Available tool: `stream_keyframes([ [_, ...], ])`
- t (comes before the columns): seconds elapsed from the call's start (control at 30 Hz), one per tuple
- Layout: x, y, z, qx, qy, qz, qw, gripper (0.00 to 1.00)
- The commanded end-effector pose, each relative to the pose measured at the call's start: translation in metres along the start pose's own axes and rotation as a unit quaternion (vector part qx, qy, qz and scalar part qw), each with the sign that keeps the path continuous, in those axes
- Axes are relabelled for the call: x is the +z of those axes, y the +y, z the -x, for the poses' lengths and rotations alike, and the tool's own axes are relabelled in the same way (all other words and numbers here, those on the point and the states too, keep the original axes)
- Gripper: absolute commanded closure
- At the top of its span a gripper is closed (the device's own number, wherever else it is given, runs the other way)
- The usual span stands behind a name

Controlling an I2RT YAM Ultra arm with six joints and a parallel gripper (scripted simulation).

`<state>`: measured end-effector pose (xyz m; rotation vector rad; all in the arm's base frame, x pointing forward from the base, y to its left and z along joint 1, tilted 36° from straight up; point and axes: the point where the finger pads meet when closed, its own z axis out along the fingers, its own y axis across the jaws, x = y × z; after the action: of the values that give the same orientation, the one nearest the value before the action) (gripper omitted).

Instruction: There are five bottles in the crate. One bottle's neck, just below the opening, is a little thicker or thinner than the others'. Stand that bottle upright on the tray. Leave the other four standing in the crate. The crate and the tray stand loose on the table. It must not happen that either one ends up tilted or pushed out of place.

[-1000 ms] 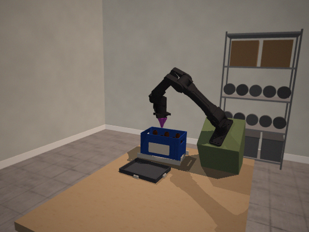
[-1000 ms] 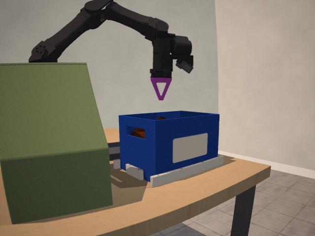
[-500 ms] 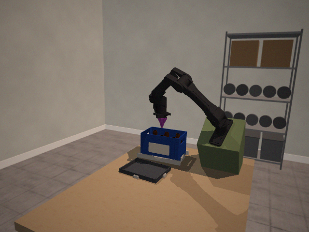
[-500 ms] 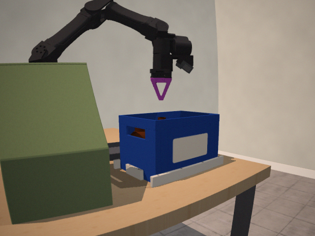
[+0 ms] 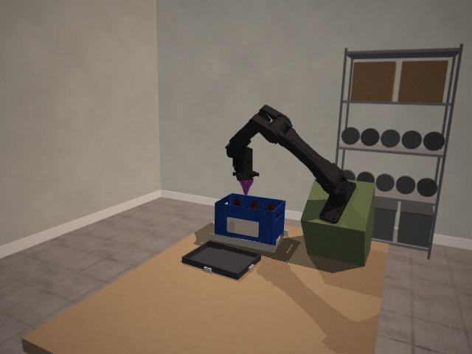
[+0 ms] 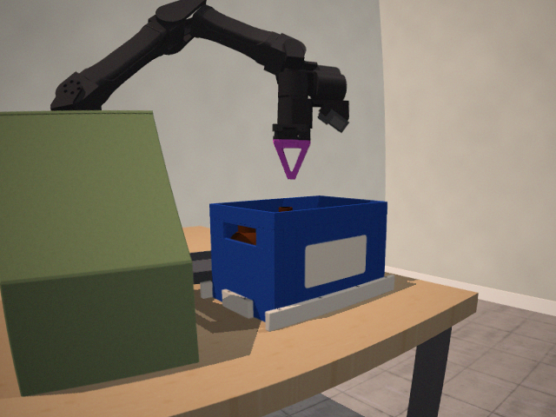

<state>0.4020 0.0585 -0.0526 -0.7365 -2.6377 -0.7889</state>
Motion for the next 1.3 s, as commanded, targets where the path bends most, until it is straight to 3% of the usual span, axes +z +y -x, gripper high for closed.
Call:
stream_keyframes([
  [0.0, -0.019, -0.001, 0.027, 0.003, -0.018, 0.007, 1.000, 1.00],
  [0.1, -0.020, 0.000, 0.033, 0.003, -0.018, 0.007, 1.000, 1.00],
  [0.37, -0.023, 0.001, 0.083, 0.003, -0.019, 0.007, 1.000, 1.00],
  [0.57, -0.021, -0.006, 0.106, 0.003, -0.019, 0.007, 1.000, 1.00],
  [1.27, -0.018, -0.011, 0.113, 0.003, -0.019, 0.007, 1.000, 1.00],
])
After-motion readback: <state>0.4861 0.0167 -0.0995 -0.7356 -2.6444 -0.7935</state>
